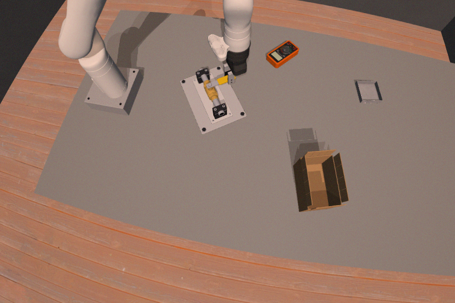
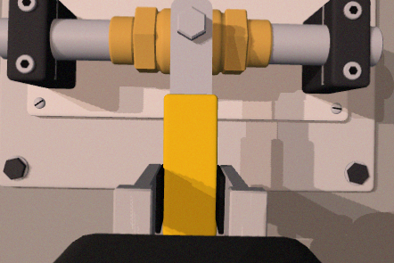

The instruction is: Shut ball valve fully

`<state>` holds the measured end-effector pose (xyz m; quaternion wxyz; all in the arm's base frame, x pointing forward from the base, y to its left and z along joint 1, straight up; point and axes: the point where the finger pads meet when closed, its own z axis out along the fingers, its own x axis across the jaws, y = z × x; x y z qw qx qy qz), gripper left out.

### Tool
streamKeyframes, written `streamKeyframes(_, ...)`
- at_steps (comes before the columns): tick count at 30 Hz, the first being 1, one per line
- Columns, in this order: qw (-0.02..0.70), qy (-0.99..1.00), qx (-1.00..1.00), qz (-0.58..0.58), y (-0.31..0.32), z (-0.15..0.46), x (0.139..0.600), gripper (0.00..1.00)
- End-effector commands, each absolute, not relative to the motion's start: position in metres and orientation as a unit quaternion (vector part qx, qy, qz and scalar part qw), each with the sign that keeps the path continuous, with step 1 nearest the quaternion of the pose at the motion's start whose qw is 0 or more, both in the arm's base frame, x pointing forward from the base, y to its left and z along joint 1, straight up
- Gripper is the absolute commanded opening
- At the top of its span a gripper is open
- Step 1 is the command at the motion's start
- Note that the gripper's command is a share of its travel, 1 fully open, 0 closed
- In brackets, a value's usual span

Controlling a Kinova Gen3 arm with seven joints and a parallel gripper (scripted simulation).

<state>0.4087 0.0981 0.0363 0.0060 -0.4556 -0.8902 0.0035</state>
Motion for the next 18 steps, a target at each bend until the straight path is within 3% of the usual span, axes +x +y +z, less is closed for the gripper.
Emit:
streamKeyframes(1,0.000,-0.884,-0.467,-0.001,0.0960,0.0362,0.4169,0.00)
streamKeyframes(18,0.001,-0.874,-0.486,0.000,0.0931,0.0362,0.4179,0.00)
